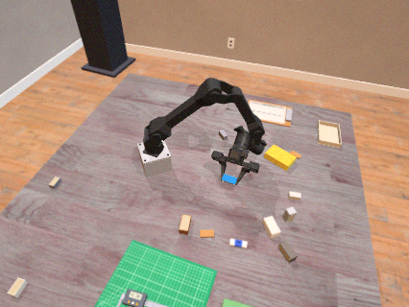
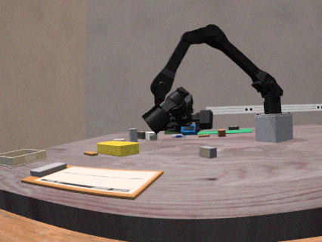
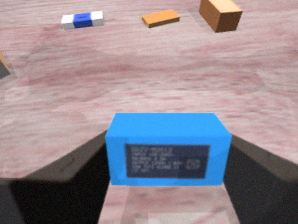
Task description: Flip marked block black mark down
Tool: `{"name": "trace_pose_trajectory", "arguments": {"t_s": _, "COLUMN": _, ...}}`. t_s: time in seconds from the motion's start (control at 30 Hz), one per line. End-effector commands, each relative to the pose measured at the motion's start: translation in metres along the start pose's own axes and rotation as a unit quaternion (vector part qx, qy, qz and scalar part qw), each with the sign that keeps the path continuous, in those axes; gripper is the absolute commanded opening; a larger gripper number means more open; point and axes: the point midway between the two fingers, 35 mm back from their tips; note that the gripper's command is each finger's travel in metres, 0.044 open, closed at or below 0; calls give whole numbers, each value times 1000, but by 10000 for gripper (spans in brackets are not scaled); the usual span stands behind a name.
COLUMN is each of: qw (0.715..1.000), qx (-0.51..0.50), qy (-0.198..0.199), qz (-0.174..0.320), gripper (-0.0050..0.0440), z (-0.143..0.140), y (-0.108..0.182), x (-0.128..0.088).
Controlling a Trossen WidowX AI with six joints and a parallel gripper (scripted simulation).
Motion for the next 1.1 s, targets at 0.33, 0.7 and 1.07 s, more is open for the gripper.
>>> {"name": "trace_pose_trajectory", "arguments": {"t_s": 0.33, "qw": 1000, "qx": 14, "qy": -11, "qz": 6, "gripper": -50, "z": 8, "y": -5, "x": -7}}
{"name": "trace_pose_trajectory", "arguments": {"t_s": 0.7, "qw": 1000, "qx": 10, "qy": -8, "qz": 3, "gripper": -50, "z": 6, "y": -2, "x": -5}}
{"name": "trace_pose_trajectory", "arguments": {"t_s": 1.07, "qw": 1000, "qx": 11, "qy": 0, "qz": 2, "gripper": -50, "z": 5, "y": 1, "x": -2}}
Point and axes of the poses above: the point midway between the two fingers, 35 mm back from their tips, its own x axis out along the fingers, its own z axis across the jaws, y = z × x, and after that the axes turned 6 degrees about x, right-handed
